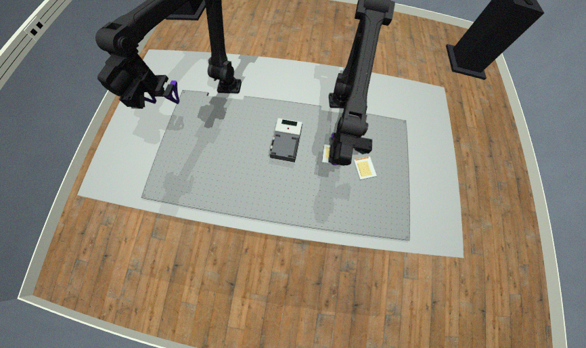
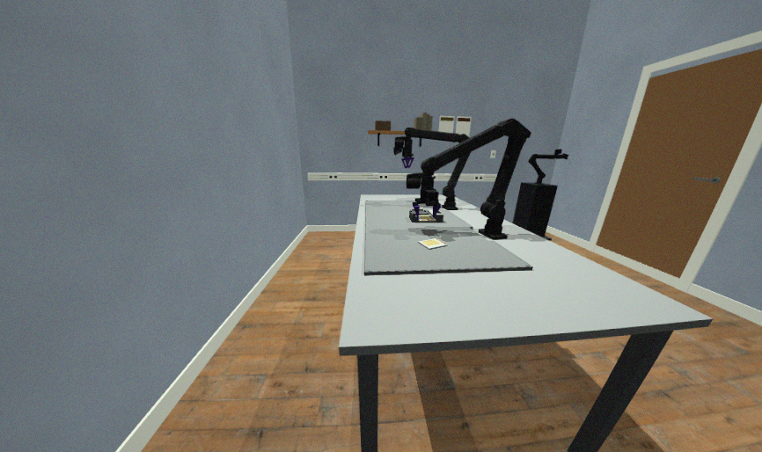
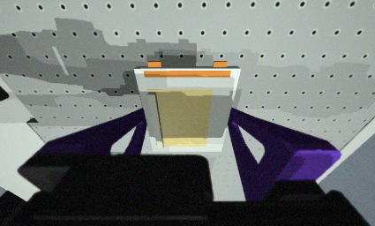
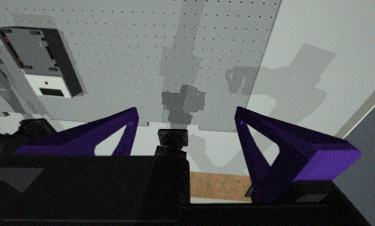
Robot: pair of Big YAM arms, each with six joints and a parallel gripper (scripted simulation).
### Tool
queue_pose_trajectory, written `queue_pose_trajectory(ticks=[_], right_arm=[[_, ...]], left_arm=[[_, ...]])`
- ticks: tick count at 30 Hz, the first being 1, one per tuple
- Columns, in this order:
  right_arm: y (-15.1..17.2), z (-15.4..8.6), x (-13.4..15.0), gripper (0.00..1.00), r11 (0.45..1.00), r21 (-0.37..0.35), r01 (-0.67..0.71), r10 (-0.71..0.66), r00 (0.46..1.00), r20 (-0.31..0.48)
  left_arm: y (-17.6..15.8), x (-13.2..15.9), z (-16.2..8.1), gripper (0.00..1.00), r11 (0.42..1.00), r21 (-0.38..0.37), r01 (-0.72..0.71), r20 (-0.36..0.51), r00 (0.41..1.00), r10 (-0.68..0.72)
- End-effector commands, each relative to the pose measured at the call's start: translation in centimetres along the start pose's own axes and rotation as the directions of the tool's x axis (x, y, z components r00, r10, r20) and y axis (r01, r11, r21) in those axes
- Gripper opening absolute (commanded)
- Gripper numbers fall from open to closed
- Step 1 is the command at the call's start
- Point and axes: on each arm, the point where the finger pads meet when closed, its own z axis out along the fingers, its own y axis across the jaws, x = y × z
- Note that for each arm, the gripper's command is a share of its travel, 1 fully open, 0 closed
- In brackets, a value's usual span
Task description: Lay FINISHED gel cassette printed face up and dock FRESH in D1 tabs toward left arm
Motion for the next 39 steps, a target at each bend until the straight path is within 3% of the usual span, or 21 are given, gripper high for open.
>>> queue_pose_trajectory(ticks=[1,6,39], right_arm=[[-0.48,-2.00,-1.00,1.00,1.000,0.002,-0.020,0.020,1.000,0.014],[-0.48,-2.00,-1.00,1.00,1.000,0.002,-0.020,0.020,1.000,0.014],[-0.48,-2.00,-1.00,1.00,1.000,0.002,-0.020,0.020,1.000,0.014]], left_arm=[[-1.92,0.07,-1.64,0.00,0.983,0.031,0.178,-0.004,0.984,-0.178],[-1.92,0.07,-1.64,0.00,0.945,0.056,0.322,-0.020,0.947,-0.321],[-1.92,0.07,-1.64,0.00,0.945,0.056,0.322,-0.020,0.947,-0.321]])
